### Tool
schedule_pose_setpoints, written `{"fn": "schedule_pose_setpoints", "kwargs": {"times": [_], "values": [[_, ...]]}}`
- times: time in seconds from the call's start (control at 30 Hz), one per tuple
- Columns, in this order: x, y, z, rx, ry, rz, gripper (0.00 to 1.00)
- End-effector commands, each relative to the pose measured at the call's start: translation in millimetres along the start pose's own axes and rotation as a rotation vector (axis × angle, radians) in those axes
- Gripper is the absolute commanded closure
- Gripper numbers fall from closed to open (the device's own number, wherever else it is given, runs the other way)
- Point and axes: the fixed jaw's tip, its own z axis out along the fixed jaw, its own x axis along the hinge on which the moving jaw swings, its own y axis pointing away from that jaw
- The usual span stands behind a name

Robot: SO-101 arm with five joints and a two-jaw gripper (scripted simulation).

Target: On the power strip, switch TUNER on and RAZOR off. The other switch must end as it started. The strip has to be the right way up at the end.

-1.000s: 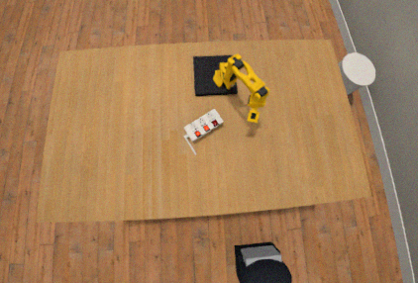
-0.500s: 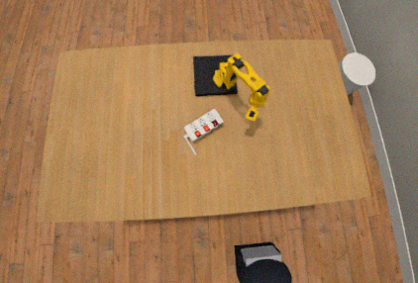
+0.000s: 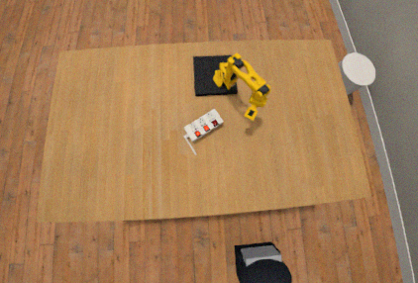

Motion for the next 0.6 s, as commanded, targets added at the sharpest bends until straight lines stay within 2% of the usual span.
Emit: {"fn": "schedule_pose_setpoints", "kwargs": {"times": [0.0, 0.57], "values": [[3.3, -3.1, -0.3, 0.010, 0.006, 0.017, 1.00], [3.9, -3.0, -0.5, 0.010, 0.006, 0.041, 1.00]]}}
